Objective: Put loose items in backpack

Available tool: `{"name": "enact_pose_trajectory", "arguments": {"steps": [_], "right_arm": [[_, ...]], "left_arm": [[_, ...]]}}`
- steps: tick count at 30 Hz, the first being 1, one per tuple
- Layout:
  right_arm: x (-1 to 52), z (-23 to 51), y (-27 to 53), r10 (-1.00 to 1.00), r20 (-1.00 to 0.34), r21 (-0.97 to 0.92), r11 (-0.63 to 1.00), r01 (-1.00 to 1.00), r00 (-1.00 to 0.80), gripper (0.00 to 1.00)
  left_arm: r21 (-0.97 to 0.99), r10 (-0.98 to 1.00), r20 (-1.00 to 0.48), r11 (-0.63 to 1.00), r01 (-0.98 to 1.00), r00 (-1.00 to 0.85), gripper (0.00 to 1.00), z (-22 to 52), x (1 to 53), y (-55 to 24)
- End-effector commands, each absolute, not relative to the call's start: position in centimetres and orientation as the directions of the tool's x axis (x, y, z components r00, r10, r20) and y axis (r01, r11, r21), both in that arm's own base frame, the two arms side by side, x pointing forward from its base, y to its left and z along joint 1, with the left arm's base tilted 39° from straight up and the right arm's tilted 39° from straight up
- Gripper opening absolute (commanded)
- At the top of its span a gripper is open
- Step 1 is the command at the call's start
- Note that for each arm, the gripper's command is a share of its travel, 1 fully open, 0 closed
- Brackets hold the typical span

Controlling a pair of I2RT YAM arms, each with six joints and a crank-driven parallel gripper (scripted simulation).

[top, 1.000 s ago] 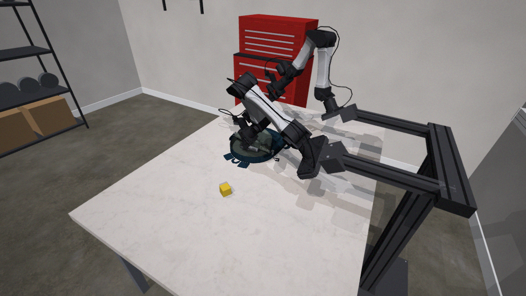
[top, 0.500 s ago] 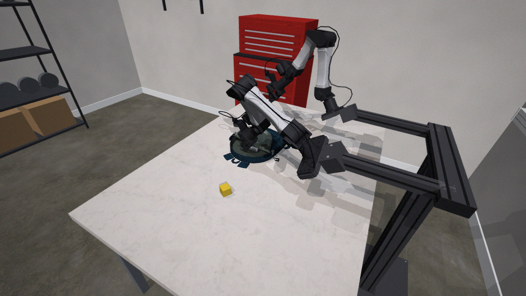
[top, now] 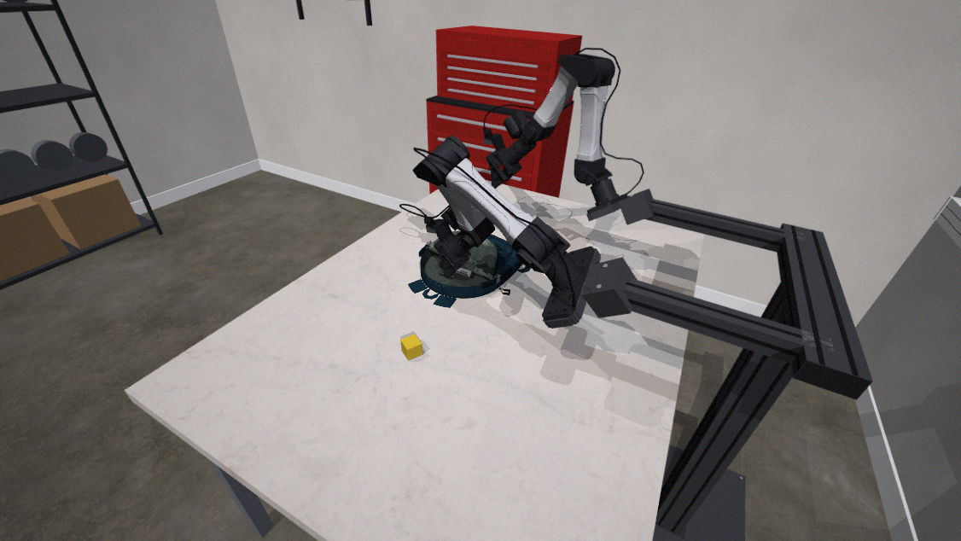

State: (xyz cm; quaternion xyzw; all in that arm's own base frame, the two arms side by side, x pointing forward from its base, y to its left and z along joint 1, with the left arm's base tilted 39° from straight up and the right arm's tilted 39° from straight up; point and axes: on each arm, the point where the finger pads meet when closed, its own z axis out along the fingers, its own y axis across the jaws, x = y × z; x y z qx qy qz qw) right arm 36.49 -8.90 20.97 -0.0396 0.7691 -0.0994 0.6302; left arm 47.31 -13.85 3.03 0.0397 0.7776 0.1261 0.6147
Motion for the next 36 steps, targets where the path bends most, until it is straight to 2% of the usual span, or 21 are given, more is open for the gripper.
{"name": "enact_pose_trajectory", "arguments": {"steps": [1, 36], "right_arm": [[36.6, 21.6, -8.8, -0.193, -0.964, -0.208, 0.976, 0.064, -0.185, 0.9], [36.6, 21.6, -8.8, -0.193, -0.964, -0.208, 0.976, 0.064, -0.185, 0.9]], "left_arm": [[0.227, 0.202, -0.955, 0.969, -0.098, -0.215, 0.07, 3.8, 48.2, -13.9], [0.236, 0.21, -0.951, 0.967, -0.095, -0.226, 0.07, 2.5, 48.1, -13.6]]}}
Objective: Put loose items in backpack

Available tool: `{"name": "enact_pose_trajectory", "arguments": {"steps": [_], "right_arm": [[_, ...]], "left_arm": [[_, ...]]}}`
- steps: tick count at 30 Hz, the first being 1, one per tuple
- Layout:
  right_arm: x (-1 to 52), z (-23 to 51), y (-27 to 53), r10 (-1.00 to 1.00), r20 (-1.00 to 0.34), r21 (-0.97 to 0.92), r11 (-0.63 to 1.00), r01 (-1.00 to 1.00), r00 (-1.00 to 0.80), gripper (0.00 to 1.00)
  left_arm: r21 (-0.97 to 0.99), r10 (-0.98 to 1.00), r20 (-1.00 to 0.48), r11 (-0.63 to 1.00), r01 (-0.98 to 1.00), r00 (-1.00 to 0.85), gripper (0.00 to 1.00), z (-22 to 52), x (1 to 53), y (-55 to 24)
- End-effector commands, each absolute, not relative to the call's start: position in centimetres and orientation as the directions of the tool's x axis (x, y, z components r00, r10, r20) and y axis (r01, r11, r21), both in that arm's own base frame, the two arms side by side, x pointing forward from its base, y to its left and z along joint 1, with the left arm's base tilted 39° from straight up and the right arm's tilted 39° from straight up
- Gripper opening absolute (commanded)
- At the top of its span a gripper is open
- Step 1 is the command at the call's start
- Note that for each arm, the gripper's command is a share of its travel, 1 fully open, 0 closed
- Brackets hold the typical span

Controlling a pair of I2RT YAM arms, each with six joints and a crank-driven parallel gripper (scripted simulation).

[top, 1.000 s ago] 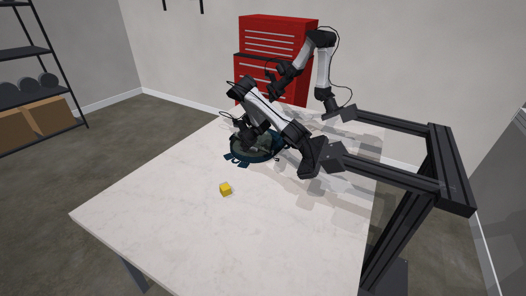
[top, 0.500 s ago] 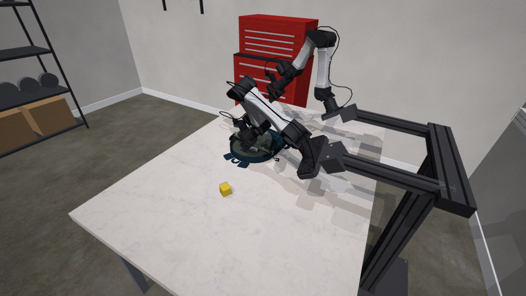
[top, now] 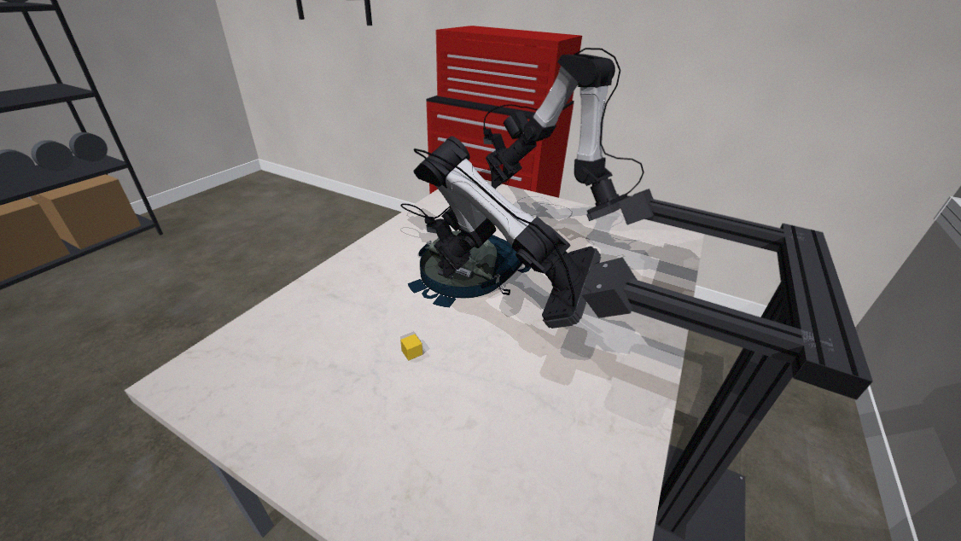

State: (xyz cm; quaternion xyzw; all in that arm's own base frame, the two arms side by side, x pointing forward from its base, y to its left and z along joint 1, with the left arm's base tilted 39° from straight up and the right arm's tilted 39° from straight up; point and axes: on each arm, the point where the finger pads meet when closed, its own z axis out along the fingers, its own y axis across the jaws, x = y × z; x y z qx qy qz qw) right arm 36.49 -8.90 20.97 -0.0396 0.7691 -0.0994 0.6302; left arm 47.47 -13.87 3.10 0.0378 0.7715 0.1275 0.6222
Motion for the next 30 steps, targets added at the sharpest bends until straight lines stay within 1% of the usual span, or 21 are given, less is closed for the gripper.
{"name": "enact_pose_trajectory", "arguments": {"steps": [1, 22, 27, 28, 29, 30], "right_arm": [[36.6, 21.6, -8.8, -0.193, -0.964, -0.208, 0.976, 0.064, -0.185, 0.9], [36.6, 21.6, -8.8, -0.193, -0.964, -0.208, 0.976, 0.064, -0.185, 0.9], [36.6, 21.6, -8.8, -0.193, -0.964, -0.208, 0.976, 0.064, -0.185, 0.9], [36.6, 21.6, -8.8, -0.193, -0.964, -0.208, 0.976, 0.064, -0.185, 0.9], [36.6, 21.6, -8.8, -0.193, -0.964, -0.208, 0.976, 0.064, -0.185, 0.9], [36.6, 21.6, -8.8, -0.193, -0.964, -0.208, 0.976, 0.064, -0.185, 0.9]], "left_arm": [[0.237, 0.211, -0.951, 0.967, -0.094, -0.228, 0.07, 2.5, 48.1, -13.6], [0.251, 0.222, -0.942, 0.964, -0.087, -0.251, 0.07, 1.7, 47.3, -13.1], [0.241, 0.213, -0.947, 0.966, -0.094, -0.238, 0.07, 2.2, 47.8, -13.5], [0.231, 0.208, -0.955, 0.969, -0.092, -0.212, 0.07, 3.3, 47.7, -14.0], [0.241, 0.213, -0.947, 0.966, -0.094, -0.238, 0.07, 2.2, 47.8, -13.5], [0.216, 0.197, -0.963, 0.972, -0.09, -0.182, 0.07, 4.3, 47.6, -14.5]]}}
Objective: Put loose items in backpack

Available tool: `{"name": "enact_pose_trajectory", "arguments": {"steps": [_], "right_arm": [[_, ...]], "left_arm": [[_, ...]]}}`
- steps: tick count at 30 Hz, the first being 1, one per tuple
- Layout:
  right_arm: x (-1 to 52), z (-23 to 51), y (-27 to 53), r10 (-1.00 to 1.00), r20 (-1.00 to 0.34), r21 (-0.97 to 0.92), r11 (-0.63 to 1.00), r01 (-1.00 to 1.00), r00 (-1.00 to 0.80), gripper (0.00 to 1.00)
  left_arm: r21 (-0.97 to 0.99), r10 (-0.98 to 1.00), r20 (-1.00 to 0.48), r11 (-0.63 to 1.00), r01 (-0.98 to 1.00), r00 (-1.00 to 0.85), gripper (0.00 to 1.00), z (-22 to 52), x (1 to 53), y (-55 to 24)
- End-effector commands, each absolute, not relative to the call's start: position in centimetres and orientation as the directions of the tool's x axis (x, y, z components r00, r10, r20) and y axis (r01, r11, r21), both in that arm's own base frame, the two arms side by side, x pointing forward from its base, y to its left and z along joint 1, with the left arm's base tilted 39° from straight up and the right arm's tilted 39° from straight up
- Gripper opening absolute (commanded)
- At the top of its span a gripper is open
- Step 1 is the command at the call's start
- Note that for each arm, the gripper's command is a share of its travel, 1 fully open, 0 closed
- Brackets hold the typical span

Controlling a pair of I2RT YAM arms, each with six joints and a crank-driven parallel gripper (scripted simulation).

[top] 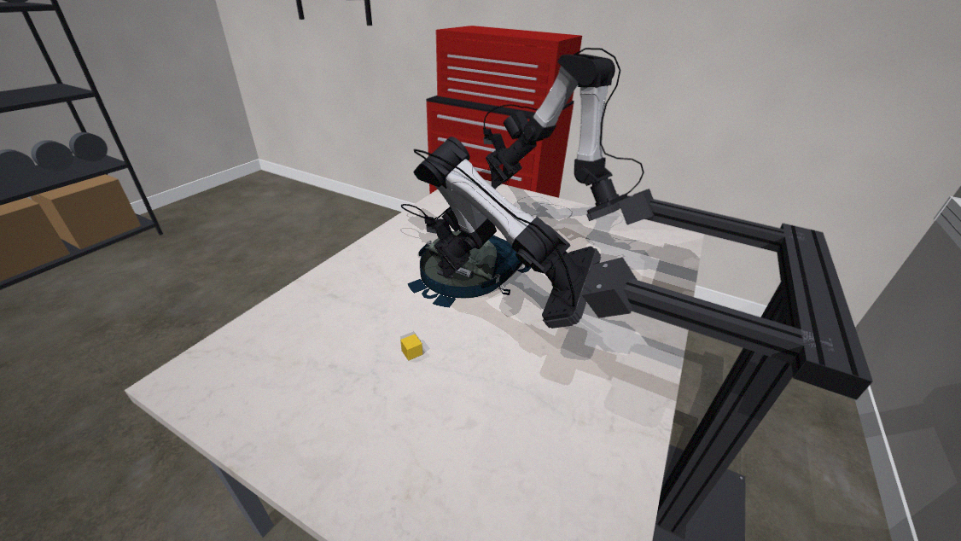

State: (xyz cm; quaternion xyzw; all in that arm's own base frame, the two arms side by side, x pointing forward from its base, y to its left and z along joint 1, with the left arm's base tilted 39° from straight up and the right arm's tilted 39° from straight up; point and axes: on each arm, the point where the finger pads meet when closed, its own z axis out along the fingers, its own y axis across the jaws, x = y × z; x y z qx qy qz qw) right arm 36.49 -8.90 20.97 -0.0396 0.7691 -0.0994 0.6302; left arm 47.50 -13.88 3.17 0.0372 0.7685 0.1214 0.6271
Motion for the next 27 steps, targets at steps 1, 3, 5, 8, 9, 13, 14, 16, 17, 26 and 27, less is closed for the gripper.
{"name": "enact_pose_trajectory", "arguments": {"steps": [1, 3, 5, 8, 9, 13, 14, 16, 17, 26, 27], "right_arm": [[36.56, 21.64, -8.78, -0.193, -0.964, -0.208, 0.976, 0.064, -0.185, 0.9], [36.56, 21.64, -8.78, -0.193, -0.964, -0.208, 0.976, 0.064, -0.185, 0.9], [36.56, 21.64, -8.78, -0.193, -0.964, -0.208, 0.976, 0.064, -0.185, 0.9], [36.56, 21.64, -8.78, -0.193, -0.964, -0.208, 0.976, 0.064, -0.185, 0.9], [36.56, 21.64, -8.78, -0.193, -0.964, -0.208, 0.976, 0.064, -0.185, 0.9], [36.56, 21.64, -8.78, -0.193, -0.964, -0.208, 0.976, 0.064, -0.185, 0.9], [36.56, 21.64, -8.78, -0.193, -0.964, -0.208, 0.976, 0.064, -0.185, 0.9], [36.56, 21.64, -8.78, -0.193, -0.964, -0.208, 0.976, 0.064, -0.185, 0.9], [36.56, 21.64, -8.78, -0.193, -0.964, -0.208, 0.976, 0.064, -0.185, 0.9], [36.56, 21.64, -8.78, -0.193, -0.964, -0.208, 0.976, 0.064, -0.185, 0.9], [36.56, 21.64, -8.78, -0.193, -0.964, -0.208, 0.976, 0.064, -0.185, 0.9]], "left_arm": [[0.222, 0.202, -0.96, 0.971, -0.09, -0.194, 0.07, 3.83, 47.63, -14.35], [0.222, 0.202, -0.96, 0.971, -0.09, -0.194, 0.07, 3.83, 47.63, -14.35], [0.222, 0.202, -0.96, 0.971, -0.09, -0.194, 0.07, 3.83, 47.63, -14.35], [0.222, 0.202, -0.96, 0.971, -0.09, -0.194, 0.18, 3.83, 47.63, -14.35], [0.222, 0.202, -0.96, 0.971, -0.09, -0.194, 0.18, 3.83, 47.63, -14.35], [0.222, 0.202, -0.96, 0.971, -0.09, -0.194, 0.18, 3.83, 47.63, -14.35], [0.222, 0.202, -0.96, 0.971, -0.091, -0.194, 0.18, 3.83, 47.62, -14.34], [0.222, 0.202, -0.96, 0.971, -0.091, -0.194, 0.18, 3.83, 47.62, -14.34], [0.222, 0.202, -0.96, 0.971, -0.091, -0.194, 0.18, 3.83, 47.62, -14.34], [0.222, 0.202, -0.96, 0.971, -0.091, -0.194, 0.18, 3.83, 47.62, -14.34], [0.222, 0.202, -0.96, 0.971, -0.091, -0.194, 0.18, 3.83, 47.62, -14.34]]}}
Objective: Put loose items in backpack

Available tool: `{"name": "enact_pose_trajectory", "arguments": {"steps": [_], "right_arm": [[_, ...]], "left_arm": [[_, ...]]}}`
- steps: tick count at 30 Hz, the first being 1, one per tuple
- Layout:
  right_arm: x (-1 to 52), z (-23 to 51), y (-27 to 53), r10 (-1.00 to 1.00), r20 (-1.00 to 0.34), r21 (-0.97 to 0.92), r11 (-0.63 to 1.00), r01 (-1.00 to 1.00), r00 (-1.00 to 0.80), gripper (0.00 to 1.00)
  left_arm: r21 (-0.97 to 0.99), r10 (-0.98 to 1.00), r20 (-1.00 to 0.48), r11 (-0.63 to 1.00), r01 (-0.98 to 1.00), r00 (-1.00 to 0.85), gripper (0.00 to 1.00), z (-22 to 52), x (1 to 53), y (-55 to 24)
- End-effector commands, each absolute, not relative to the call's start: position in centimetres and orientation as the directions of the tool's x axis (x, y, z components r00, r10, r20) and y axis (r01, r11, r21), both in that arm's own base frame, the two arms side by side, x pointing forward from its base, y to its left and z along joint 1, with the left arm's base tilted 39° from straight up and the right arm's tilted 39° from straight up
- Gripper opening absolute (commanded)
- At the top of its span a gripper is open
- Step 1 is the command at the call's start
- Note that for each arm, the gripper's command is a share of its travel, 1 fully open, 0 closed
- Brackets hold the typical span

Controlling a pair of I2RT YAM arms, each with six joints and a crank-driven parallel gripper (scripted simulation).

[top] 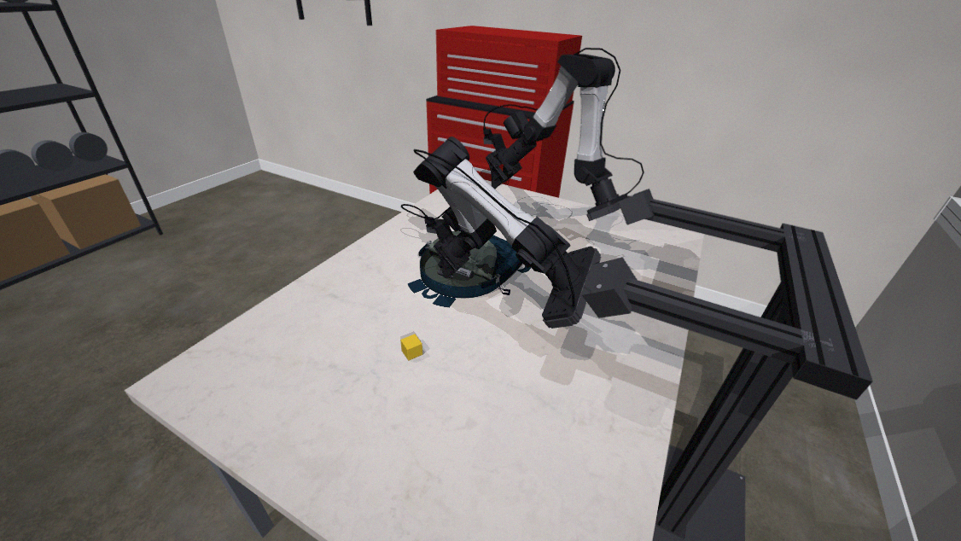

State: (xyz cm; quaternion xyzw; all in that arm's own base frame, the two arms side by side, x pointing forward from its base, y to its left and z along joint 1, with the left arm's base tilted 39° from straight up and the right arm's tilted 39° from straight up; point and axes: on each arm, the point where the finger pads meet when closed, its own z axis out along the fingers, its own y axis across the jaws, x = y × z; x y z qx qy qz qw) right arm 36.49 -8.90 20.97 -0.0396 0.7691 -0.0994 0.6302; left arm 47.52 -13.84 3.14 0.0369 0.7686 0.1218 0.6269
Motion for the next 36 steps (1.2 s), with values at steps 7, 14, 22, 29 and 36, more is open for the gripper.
{"name": "enact_pose_trajectory", "arguments": {"steps": [7, 14, 22, 29, 36], "right_arm": [[36.6, 21.6, -8.8, -0.193, -0.964, -0.208, 0.976, 0.064, -0.185, 0.9], [36.6, 21.6, -8.8, -0.193, -0.964, -0.208, 0.976, 0.064, -0.185, 0.9], [36.6, 21.6, -8.8, -0.193, -0.964, -0.208, 0.976, 0.064, -0.185, 0.9], [36.6, 21.6, -8.8, -0.193, -0.964, -0.208, 0.976, 0.064, -0.185, 0.9], [36.6, 21.6, -8.8, -0.193, -0.964, -0.208, 0.976, 0.064, -0.185, 0.9]], "left_arm": [[0.222, 0.202, -0.96, 0.971, -0.091, -0.194, 0.18, 3.8, 47.6, -14.3], [0.222, 0.202, -0.96, 0.971, -0.091, -0.194, 0.15, 3.8, 47.6, -14.3], [0.223, 0.202, -0.96, 0.97, -0.093, -0.195, 0.3, 3.8, 47.6, -14.3], [0.219, 0.199, -0.961, 0.972, -0.091, -0.191, 0.3, 4.7, 46.9, -14.8], [0.217, 0.197, -0.962, 0.972, -0.091, -0.191, 0.3, 5.5, 46.3, -15.0]]}}
